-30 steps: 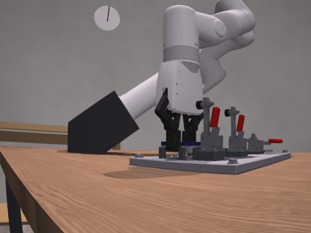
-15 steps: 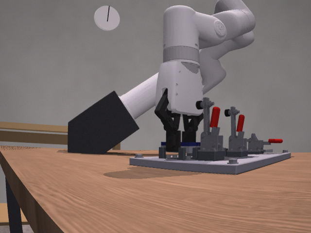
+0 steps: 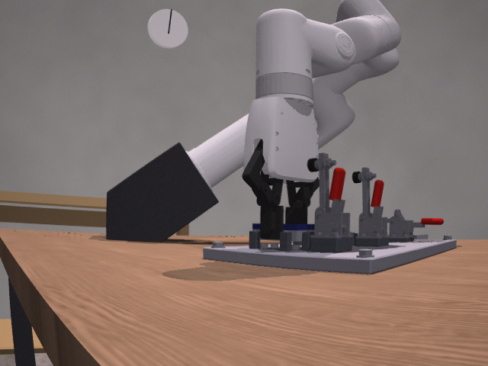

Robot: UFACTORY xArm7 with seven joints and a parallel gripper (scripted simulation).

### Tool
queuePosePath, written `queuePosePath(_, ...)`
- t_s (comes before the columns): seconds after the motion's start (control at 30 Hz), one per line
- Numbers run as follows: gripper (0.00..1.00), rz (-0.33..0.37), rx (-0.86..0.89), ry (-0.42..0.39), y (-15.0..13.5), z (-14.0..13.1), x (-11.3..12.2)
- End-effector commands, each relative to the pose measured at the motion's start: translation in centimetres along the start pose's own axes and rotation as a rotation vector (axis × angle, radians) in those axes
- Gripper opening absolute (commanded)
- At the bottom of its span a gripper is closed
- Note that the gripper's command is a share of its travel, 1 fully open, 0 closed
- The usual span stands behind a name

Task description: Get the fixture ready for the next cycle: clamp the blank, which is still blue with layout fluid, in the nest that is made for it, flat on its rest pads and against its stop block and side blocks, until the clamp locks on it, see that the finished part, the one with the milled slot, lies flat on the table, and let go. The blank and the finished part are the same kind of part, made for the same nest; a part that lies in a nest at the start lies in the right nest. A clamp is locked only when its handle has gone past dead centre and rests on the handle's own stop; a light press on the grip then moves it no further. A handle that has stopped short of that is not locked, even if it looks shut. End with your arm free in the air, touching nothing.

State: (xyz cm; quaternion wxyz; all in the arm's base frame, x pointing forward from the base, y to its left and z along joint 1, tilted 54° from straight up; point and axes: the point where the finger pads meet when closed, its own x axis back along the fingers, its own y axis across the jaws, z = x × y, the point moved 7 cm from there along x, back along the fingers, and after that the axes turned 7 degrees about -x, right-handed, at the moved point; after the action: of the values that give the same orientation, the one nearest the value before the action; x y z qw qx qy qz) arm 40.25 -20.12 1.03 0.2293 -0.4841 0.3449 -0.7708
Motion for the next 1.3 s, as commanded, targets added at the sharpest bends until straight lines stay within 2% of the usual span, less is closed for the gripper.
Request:
queuePosePath(0.0, 0.0, -0.006, -0.001, 0.005, 0.22, 0.1, 0.14)
queuePosePath(0.57, 0.0, -0.006, -0.001, 0.005, 0.3, 0.11, -0.13)
queuePosePath(0.6, 0.99, -0.006, -0.001, 0.005, 0.3, 0.11, -0.13)
queuePosePath(1.27, 0.99, -0.006, -0.001, 0.005, 0.3, 0.11, -0.13)
